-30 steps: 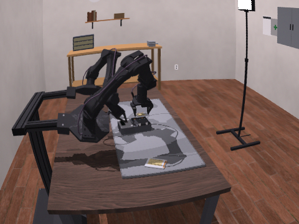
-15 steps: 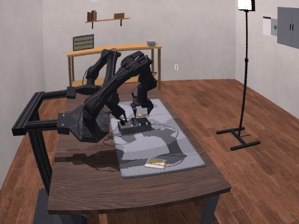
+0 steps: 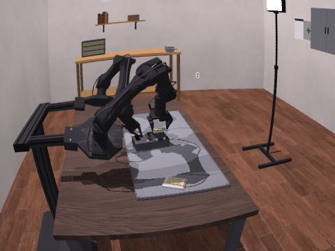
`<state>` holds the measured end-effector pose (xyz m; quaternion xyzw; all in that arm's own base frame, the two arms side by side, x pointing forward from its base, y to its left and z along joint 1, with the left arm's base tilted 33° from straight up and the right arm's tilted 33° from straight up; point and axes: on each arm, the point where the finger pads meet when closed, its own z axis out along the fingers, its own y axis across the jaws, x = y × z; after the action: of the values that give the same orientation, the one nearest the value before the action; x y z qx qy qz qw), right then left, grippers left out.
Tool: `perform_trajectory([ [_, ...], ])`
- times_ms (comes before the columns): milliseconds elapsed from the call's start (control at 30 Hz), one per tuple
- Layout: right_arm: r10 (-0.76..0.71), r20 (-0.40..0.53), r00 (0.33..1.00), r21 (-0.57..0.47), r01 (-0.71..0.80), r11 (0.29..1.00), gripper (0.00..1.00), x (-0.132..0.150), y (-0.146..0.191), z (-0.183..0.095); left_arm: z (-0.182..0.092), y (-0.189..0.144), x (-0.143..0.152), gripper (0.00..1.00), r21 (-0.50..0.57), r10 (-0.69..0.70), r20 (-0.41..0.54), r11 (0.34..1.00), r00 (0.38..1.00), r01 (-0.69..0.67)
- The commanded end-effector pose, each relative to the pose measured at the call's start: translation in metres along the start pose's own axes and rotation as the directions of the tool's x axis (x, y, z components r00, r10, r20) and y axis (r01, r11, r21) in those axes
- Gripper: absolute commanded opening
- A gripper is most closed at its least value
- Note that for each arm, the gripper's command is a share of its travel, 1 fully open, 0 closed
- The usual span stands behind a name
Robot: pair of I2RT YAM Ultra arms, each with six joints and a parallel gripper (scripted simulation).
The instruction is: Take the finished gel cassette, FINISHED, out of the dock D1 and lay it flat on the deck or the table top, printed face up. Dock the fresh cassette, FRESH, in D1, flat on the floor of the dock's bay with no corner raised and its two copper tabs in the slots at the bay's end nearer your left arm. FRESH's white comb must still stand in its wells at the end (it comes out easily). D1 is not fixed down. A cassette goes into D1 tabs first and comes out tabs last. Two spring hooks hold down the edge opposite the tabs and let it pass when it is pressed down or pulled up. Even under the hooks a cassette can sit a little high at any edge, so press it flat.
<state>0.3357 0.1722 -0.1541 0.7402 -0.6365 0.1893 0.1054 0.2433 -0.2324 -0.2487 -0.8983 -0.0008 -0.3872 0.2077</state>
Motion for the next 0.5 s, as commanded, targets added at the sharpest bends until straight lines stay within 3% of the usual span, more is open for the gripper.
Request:
perform_trajectory([
  [0,-0.030,0.006,1.000,0.003,0.030,1.000,0.00,-0.0072,0.0006,0.0022,0.0223,-0.0412,-0.0593,0.00,0.075,0.115,0.155,0.989,0.981,-0.128],
  [467,-0.030,0.006,1.000,0.003,0.030,1.000,0.00,-0.0059,0.0055,0.0096,0.0223,-0.0412,-0.0593,0.00,0.075,0.115,0.155,0.989,0.981,-0.128],
])
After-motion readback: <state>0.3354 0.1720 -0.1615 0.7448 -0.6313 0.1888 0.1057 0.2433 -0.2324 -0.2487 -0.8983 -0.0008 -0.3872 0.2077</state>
